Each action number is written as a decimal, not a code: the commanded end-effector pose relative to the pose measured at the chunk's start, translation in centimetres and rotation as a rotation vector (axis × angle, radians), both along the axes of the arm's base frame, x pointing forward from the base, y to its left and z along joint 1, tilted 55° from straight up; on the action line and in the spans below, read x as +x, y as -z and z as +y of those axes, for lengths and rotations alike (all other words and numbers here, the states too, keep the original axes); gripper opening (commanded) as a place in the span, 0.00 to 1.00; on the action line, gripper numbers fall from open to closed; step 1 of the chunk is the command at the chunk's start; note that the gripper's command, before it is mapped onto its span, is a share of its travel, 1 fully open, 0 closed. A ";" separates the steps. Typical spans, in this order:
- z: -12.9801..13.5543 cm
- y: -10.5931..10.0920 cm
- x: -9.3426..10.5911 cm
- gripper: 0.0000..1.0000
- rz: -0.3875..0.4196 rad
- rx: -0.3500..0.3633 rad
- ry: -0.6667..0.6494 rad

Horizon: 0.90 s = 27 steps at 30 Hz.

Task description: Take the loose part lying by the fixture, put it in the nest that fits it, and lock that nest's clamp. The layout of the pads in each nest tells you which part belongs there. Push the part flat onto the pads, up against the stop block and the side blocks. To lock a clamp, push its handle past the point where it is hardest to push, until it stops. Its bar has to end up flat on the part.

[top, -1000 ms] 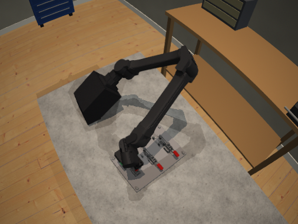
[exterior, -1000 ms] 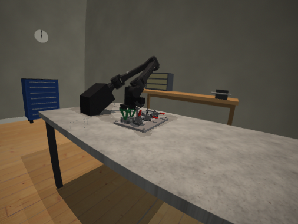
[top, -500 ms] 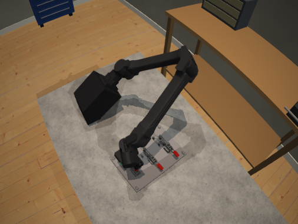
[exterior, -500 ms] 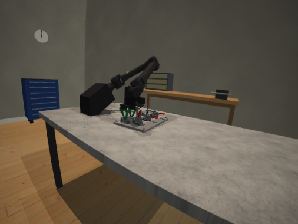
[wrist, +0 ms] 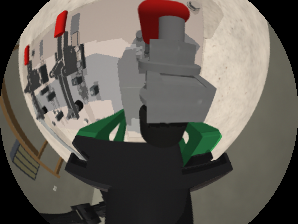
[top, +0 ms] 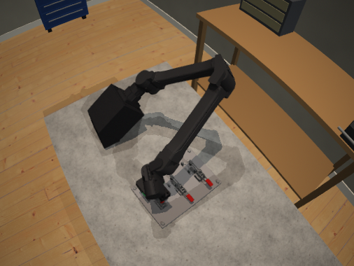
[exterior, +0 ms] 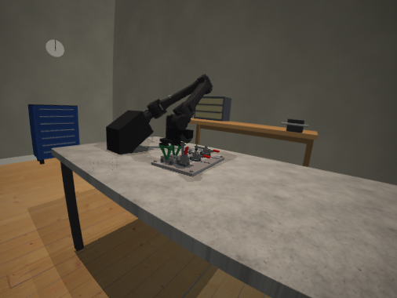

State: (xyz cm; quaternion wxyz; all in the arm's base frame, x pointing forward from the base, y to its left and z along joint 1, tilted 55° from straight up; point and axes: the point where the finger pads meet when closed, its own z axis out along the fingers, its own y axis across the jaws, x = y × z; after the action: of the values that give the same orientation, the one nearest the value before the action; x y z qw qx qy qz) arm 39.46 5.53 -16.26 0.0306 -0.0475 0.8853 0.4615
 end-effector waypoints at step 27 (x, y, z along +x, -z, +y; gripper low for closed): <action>0.1 0.5 0.1 0.00 0.002 0.002 0.006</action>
State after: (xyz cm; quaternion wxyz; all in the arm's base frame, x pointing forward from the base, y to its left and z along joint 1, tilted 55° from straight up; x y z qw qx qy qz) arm 39.44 5.54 -16.40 0.0311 -0.0477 0.8853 0.4615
